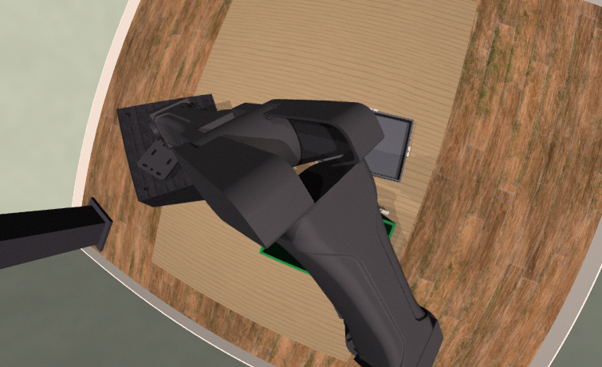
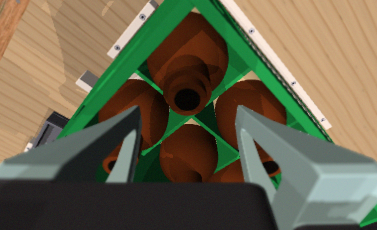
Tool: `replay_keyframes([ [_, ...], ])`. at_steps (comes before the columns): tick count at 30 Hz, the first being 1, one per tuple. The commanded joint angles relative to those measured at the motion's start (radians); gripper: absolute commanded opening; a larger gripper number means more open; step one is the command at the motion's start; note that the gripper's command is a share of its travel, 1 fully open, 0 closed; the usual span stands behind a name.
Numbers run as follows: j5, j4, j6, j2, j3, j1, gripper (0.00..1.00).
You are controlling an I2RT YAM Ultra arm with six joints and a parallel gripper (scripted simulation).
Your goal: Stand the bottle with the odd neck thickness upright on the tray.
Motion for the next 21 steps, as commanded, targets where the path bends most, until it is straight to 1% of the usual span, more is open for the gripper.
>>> replay_keyframes([
  [1, 0.007, 0.022, 0.010, 0.013, 0.027, -0.012, 0.61],
  [3, 0.008, 0.026, 0.012, 0.012, 0.022, -0.006, 0.61],
  [5, 0.008, 0.030, 0.014, -0.003, -0.003, -0.005, 0.61],
  [8, 0.009, 0.039, 0.018, 0.003, -0.024, -0.008, 0.61],
  [11, 0.010, 0.043, 0.019, 0.006, -0.021, -0.007, 0.61],
  [12, 0.010, 0.049, 0.021, 0.008, 0.010, -0.005, 0.61],
  [16, 0.012, 0.062, 0.027, 0.020, -0.040, 0.010, 0.61],
  [18, 0.012, 0.071, 0.031, 0.022, -0.031, 0.006, 0.61],
  [20, 0.013, 0.078, 0.034, 0.015, -0.046, 0.003, 0.61],
  [21, 0.013, 0.082, 0.036, 0.012, -0.035, 0.005, 0.61],
])
